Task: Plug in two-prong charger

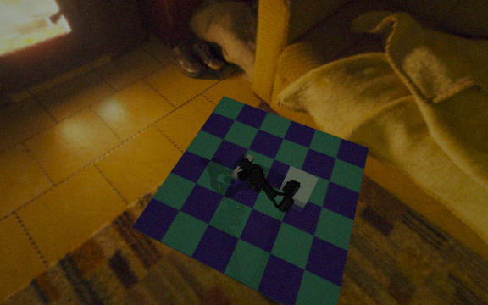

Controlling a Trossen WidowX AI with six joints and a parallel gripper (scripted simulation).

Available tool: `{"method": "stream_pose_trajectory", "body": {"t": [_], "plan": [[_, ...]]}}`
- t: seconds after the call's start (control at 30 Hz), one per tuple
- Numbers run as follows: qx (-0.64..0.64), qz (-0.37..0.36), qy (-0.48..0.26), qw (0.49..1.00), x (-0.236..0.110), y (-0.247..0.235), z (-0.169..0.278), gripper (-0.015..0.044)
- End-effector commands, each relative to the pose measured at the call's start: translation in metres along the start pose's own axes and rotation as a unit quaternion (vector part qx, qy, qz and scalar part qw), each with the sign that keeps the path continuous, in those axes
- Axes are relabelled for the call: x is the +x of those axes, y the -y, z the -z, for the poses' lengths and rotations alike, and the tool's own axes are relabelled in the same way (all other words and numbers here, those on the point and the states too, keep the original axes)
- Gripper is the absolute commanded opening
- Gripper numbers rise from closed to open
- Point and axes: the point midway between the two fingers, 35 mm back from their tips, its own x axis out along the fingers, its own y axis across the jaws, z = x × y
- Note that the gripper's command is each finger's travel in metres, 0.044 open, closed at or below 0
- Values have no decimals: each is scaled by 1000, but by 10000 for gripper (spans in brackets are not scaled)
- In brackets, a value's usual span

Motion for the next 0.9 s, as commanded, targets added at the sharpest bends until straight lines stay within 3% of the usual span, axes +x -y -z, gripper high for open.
{"method": "stream_pose_trajectory", "body": {"t": [0.0, 0.47, 0.87], "plan": [[91, -44, -39, 994, 9, -19, 19, 440], [369, -140, -198, 897, 13, -84, 74, 440], [381, -143, -206, 890, 15, -89, 76, 440]]}}
